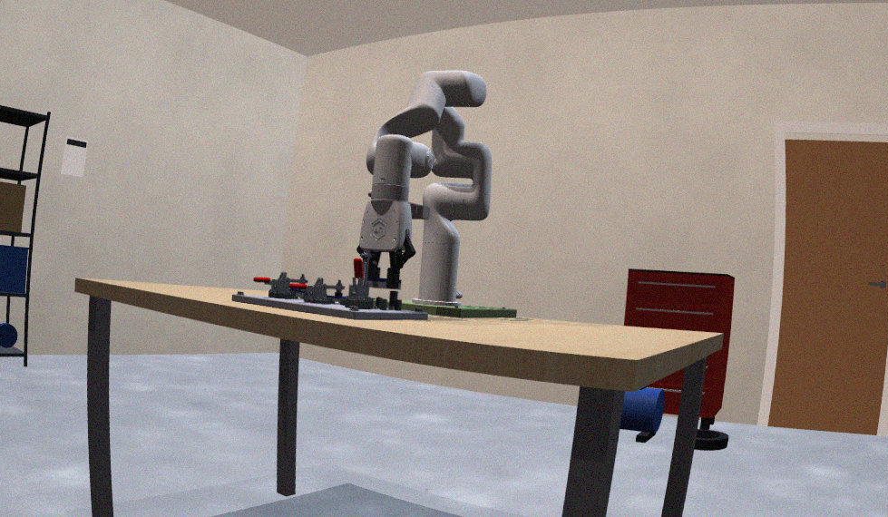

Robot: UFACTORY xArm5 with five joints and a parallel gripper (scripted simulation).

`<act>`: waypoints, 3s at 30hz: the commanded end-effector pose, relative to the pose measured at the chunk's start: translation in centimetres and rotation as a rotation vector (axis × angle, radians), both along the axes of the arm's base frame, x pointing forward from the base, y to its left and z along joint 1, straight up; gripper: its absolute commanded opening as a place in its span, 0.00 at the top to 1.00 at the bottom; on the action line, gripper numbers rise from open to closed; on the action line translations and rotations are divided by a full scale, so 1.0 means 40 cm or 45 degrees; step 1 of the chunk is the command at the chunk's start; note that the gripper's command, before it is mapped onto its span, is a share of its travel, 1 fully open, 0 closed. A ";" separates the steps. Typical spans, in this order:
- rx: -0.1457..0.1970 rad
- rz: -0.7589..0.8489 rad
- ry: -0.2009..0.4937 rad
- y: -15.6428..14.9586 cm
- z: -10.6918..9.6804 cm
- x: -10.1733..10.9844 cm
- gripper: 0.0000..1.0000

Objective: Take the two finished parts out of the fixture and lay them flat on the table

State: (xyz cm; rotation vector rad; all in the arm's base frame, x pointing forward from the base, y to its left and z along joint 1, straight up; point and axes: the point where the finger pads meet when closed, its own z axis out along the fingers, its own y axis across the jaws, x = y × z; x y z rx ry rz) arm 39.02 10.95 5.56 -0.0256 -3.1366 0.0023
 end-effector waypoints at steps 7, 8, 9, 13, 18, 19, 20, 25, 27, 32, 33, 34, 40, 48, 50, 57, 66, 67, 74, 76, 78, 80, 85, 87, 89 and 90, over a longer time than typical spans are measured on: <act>0.001 0.000 -0.005 0.001 0.007 0.003 1.00; 0.001 0.000 -0.005 0.001 0.009 0.003 1.00; 0.001 0.000 -0.005 0.001 0.011 0.002 1.00; 0.001 0.000 -0.005 0.001 0.025 -0.001 1.00; 0.001 0.000 -0.005 0.001 0.040 -0.005 1.00; 0.001 0.000 -0.005 0.001 0.045 -0.006 1.00; 0.001 0.000 -0.005 0.001 0.051 -0.007 1.00; 0.001 0.000 -0.005 0.002 0.074 -0.013 1.00; 0.001 0.000 -0.005 0.002 0.081 -0.015 1.00; 0.001 0.000 -0.005 0.002 0.088 -0.016 1.00; 0.001 0.000 -0.005 0.002 0.088 -0.016 1.00; 0.001 0.000 -0.005 0.002 0.089 -0.016 1.00; 0.001 0.000 -0.005 0.002 0.089 -0.016 1.00; 0.002 0.000 -0.005 0.002 0.089 -0.016 1.00; 0.002 0.000 -0.005 0.002 0.089 -0.016 1.00; 0.002 0.000 -0.005 0.002 0.089 -0.016 1.00; 0.002 0.000 -0.005 0.003 0.089 -0.016 1.00; 0.002 0.000 -0.005 0.003 0.089 -0.016 1.00; 0.001 0.000 -0.005 0.011 0.089 -0.016 1.00; 0.001 0.000 -0.005 0.015 0.089 -0.016 1.00; 0.001 0.000 -0.005 0.019 0.089 -0.016 1.00; 0.001 0.000 -0.005 0.024 0.089 -0.016 1.00; 0.001 0.000 -0.005 0.034 0.089 -0.016 1.00; 0.001 0.000 -0.005 0.041 0.089 -0.016 1.00; 0.001 0.000 -0.005 0.049 0.089 -0.015 1.00; 0.001 0.000 -0.005 0.053 0.089 -0.015 1.00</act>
